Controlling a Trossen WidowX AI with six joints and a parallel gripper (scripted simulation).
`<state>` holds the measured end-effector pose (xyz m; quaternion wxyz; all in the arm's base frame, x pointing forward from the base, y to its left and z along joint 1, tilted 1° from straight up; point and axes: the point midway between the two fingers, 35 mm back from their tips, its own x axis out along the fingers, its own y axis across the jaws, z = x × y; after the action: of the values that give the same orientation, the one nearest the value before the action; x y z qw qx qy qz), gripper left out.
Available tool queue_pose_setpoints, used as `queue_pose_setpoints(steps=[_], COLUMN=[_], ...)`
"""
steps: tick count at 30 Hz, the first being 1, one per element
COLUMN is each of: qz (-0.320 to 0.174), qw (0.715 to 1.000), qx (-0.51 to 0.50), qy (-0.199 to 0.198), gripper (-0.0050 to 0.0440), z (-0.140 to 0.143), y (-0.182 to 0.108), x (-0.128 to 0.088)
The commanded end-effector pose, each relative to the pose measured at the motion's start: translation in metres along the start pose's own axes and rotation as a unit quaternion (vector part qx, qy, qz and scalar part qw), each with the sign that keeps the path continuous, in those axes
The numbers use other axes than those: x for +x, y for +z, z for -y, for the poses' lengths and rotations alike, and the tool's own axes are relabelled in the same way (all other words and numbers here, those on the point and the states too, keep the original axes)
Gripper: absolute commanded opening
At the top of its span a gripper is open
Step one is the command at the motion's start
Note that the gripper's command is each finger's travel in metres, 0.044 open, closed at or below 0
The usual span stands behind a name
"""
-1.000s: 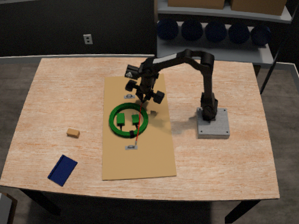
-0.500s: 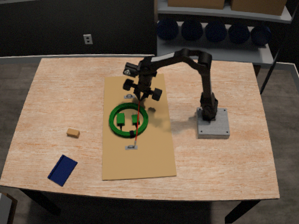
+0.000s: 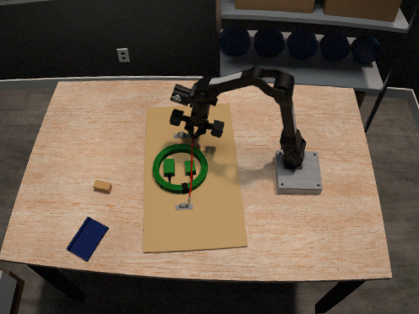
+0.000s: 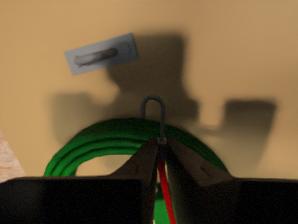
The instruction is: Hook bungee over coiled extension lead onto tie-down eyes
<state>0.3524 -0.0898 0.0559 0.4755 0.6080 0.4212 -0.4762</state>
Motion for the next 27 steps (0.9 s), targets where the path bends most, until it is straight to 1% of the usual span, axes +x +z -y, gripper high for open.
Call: queue_pose_setpoints(steps=[1, 27], qz=[0.004, 0.008], qw=[1.0, 0.995], qx=[-0.007, -0.096], qy=[0.017, 0.04], gripper=[-0.005, -0.005], z=[-0.011, -0.028], y=[0.006, 0.031], x=[-0.007, -0.003])
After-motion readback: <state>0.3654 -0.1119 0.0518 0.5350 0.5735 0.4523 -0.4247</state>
